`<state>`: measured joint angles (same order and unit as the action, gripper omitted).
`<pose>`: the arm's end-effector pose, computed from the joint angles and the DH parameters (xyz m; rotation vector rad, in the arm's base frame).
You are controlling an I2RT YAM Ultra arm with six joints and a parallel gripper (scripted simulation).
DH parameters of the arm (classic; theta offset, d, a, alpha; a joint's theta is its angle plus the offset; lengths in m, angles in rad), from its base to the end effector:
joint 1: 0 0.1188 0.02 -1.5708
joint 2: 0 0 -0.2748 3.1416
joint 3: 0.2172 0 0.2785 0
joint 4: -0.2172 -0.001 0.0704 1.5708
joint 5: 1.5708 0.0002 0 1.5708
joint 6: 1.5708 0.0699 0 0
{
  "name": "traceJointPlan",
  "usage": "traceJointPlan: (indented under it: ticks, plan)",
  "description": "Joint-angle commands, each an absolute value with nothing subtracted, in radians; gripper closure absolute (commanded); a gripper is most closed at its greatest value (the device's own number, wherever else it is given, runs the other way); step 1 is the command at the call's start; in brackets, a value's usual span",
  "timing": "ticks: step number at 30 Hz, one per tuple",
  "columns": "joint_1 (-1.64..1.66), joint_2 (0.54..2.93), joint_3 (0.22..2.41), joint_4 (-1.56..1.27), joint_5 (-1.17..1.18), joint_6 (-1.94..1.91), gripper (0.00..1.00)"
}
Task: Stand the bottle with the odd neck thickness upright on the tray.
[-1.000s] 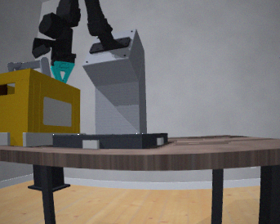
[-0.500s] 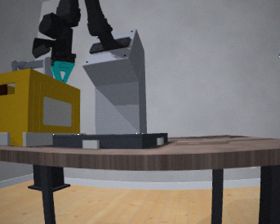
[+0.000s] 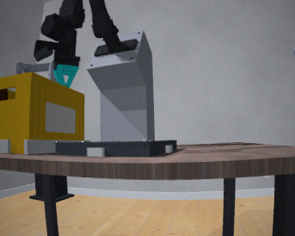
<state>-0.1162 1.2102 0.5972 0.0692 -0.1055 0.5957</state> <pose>0.2986 -0.0264 0.1960 0.6847 2.0240 0.3955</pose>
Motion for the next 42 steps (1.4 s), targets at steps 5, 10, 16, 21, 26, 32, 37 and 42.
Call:
traceJointPlan:
  ticks: [5,10,16,21,26,32,37,42]
  plan:
    - [-0.132,1.177,0.591,0.054,-0.106,0.589,1.0]
    - [-0.132,1.177,0.591,0.054,-0.106,0.589,1.0]
    - [-0.132,1.177,0.591,0.054,-0.106,0.589,1.0]
    - [-0.132,1.177,0.591,0.054,-0.106,0.589,1.0]
    - [-0.132,1.176,0.59,0.053,-0.106,0.588,1.0]
    - [-0.132,1.17,0.584,0.048,-0.108,0.588,1.0]
    - [-0.133,1.164,0.578,0.042,-0.108,0.587,1.0]
    - [-0.135,1.148,0.573,0.028,-0.112,0.586,1.0]
